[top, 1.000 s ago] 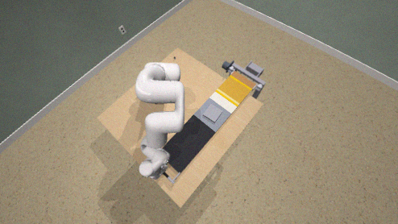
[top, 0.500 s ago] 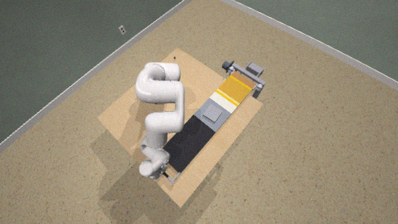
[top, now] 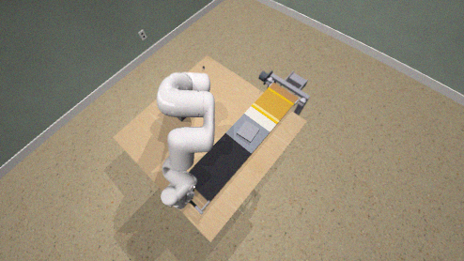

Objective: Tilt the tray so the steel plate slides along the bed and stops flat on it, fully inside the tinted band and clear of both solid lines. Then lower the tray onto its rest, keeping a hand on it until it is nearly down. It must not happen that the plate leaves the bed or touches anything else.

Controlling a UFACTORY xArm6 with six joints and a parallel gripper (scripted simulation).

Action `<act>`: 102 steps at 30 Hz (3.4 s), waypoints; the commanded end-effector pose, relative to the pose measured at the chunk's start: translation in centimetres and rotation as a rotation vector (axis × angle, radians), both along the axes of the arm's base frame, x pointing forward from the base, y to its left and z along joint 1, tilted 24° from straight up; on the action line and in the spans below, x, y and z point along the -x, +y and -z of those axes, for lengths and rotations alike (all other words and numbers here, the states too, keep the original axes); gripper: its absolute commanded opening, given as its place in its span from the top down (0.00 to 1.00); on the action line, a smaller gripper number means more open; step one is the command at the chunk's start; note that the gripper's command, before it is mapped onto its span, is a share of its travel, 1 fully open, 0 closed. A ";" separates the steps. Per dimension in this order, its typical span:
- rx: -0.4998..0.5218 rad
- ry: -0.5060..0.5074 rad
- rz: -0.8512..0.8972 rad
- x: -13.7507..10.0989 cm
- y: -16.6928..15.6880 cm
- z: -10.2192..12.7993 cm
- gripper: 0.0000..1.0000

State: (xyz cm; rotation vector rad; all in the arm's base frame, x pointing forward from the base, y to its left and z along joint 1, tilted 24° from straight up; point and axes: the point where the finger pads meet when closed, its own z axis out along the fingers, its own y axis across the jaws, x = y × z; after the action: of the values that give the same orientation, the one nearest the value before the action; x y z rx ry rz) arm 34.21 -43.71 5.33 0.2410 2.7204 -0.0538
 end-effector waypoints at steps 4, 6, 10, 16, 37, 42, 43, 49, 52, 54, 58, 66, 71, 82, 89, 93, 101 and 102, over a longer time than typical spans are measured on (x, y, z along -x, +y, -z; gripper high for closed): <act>0.003 -0.002 0.001 1.0 0.2 -2.6 1.00; 0.003 -0.002 0.001 1.4 0.3 -3.5 1.00; 0.003 -0.002 0.001 2.4 0.7 -5.9 1.00; 0.003 -0.002 0.001 2.2 0.6 -5.4 1.00; 0.003 -0.002 0.001 1.7 0.4 -4.4 1.00; 0.003 -0.002 0.001 2.0 0.5 -5.1 1.00; 0.003 -0.002 0.001 2.1 0.6 -5.1 1.00; 0.003 -0.002 0.001 2.1 0.6 -5.2 1.00; 0.003 -0.002 0.001 2.1 0.6 -5.3 1.00; 0.003 -0.002 0.001 2.1 0.6 -5.3 1.00; 0.003 -0.002 0.001 2.2 0.6 -5.4 1.00; 0.003 -0.002 0.001 2.6 0.8 -6.5 1.00; 0.003 -0.002 0.001 2.7 0.8 -6.7 1.00; 0.003 -0.002 0.001 3.0 0.9 -7.4 1.00; 0.003 -0.002 0.001 3.1 1.0 -7.5 1.00; 0.003 -0.002 0.001 3.2 1.0 -7.8 1.00; 0.003 -0.002 0.001 3.5 1.2 -8.6 1.00; 0.003 -0.002 0.001 3.5 1.2 -8.7 1.00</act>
State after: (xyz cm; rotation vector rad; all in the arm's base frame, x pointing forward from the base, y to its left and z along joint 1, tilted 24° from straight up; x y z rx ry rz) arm 30.77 -42.42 13.59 0.2411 2.7204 -0.0530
